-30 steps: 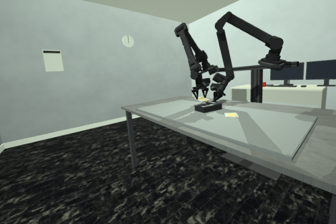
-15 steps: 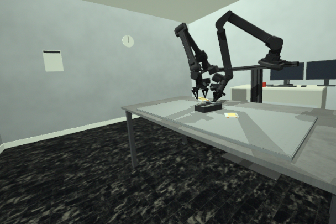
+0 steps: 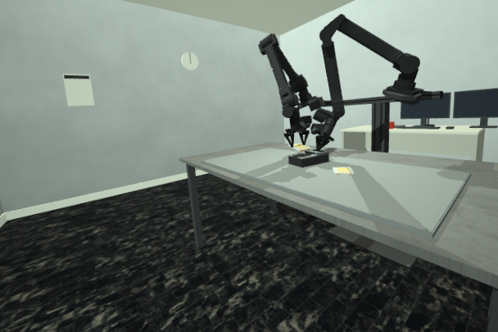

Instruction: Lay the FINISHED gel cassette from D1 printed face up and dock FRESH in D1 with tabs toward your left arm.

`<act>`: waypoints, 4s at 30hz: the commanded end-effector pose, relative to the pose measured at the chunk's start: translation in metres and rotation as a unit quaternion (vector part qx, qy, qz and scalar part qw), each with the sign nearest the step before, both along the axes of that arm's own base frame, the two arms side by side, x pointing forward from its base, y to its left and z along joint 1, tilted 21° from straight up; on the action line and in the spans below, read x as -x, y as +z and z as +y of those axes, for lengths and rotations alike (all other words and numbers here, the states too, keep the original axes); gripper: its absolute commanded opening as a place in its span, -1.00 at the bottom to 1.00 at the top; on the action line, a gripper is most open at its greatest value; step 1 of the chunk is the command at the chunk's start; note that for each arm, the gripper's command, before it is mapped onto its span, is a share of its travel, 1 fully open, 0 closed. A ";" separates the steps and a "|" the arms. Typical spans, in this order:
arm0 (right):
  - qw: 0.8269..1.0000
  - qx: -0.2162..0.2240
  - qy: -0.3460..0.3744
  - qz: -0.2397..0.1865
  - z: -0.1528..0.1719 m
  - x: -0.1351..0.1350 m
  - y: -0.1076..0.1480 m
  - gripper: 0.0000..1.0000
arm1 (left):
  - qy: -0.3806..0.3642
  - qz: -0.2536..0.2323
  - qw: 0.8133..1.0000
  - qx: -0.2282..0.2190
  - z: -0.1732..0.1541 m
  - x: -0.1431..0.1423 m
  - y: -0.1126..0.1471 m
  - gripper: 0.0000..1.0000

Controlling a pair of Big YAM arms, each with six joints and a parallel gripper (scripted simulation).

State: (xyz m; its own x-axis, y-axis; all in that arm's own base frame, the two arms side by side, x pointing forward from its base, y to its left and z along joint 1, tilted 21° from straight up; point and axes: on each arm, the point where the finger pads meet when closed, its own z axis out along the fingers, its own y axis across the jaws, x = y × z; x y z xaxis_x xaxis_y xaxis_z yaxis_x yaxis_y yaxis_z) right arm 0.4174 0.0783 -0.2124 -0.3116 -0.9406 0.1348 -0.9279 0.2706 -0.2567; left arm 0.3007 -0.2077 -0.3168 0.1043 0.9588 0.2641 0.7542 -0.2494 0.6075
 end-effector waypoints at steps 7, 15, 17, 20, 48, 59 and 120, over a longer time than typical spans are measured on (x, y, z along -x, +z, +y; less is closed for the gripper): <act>1.000 -0.001 0.001 -0.003 0.002 -0.002 0.002 -1.00 | 0.002 0.001 1.000 0.000 -0.002 0.002 0.003 -1.00; 1.000 -0.001 0.001 -0.003 0.002 -0.002 0.002 -1.00 | -0.002 0.002 1.000 0.000 -0.002 0.003 0.004 -1.00; 1.000 -0.001 0.001 -0.003 0.002 -0.002 0.002 -1.00 | -0.002 0.002 1.000 0.000 -0.003 0.004 0.006 -1.00; 1.000 -0.001 0.001 -0.003 0.002 -0.002 0.002 -1.00 | -0.002 0.002 1.000 0.000 -0.003 0.004 0.006 -1.00; 1.000 -0.001 0.001 -0.003 0.002 -0.002 0.002 -1.00 | -0.003 0.000 1.000 0.003 -0.005 0.005 0.010 -1.00; 1.000 -0.001 0.001 -0.003 0.002 -0.002 0.002 -1.00 | -0.003 0.000 1.000 0.002 -0.005 0.009 0.012 -1.00; 1.000 -0.001 0.001 -0.003 0.002 -0.002 0.002 -1.00 | -0.002 0.000 1.000 0.003 -0.008 0.024 0.031 -1.00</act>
State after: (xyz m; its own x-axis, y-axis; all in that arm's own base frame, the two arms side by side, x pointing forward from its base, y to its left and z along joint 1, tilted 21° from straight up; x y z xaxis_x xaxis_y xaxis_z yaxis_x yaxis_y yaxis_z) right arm 0.4174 0.0783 -0.2124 -0.3116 -0.9406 0.1348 -0.9279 0.2706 -0.2567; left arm 0.2781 -0.2143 -0.2898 0.1124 0.9586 0.2618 0.7514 -0.2544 0.6088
